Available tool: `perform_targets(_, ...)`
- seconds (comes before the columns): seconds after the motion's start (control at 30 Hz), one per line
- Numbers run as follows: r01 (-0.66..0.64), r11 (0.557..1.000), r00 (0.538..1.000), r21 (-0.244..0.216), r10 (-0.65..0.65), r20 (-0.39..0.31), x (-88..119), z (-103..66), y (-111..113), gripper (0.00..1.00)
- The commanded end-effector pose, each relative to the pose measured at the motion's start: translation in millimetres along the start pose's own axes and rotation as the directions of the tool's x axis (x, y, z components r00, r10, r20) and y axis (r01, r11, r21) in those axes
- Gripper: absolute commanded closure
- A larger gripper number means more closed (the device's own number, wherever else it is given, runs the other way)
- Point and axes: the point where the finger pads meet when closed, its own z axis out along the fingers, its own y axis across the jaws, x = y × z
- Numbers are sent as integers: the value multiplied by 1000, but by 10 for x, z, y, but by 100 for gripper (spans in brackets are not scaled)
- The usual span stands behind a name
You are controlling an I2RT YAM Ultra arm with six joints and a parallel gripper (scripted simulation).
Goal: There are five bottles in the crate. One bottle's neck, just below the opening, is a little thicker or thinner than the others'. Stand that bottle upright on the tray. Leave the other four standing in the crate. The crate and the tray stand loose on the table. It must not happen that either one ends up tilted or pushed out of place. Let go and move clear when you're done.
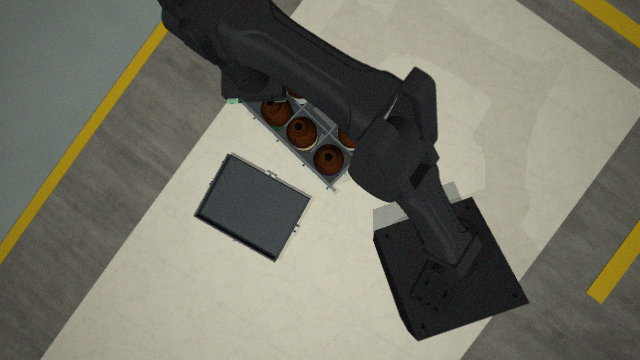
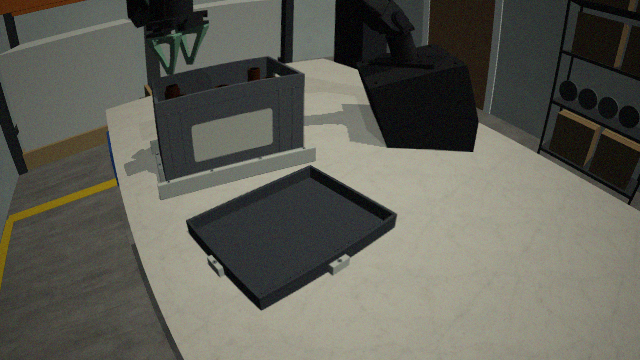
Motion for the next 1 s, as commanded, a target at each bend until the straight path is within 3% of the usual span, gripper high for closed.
perform_targets(0.0, 1, 998, 998, -59, 3, 58, -66, -302, 55, 39)
perform_targets(0.37, -2, 998, 998, -68, 6, 65, -89, -297, 75, 39)
perform_targets(0.5, 5, 999, 999, -34, -3, 40, -28, -170, 17, 39)
perform_targets(0.7, 2, 999, 999, -33, -1, 40, -42, -144, 6, 39)
perform_targets(0.73, -6, 998, 998, -59, 9, 61, -103, -226, 46, 39)
perform_targets(0.8, -1, 999, 999, -32, 3, 40, -56, -117, -4, 39)
perform_targets(0.97, -2, 1000, 999, -31, 3, 41, -63, -66, -7, 39)
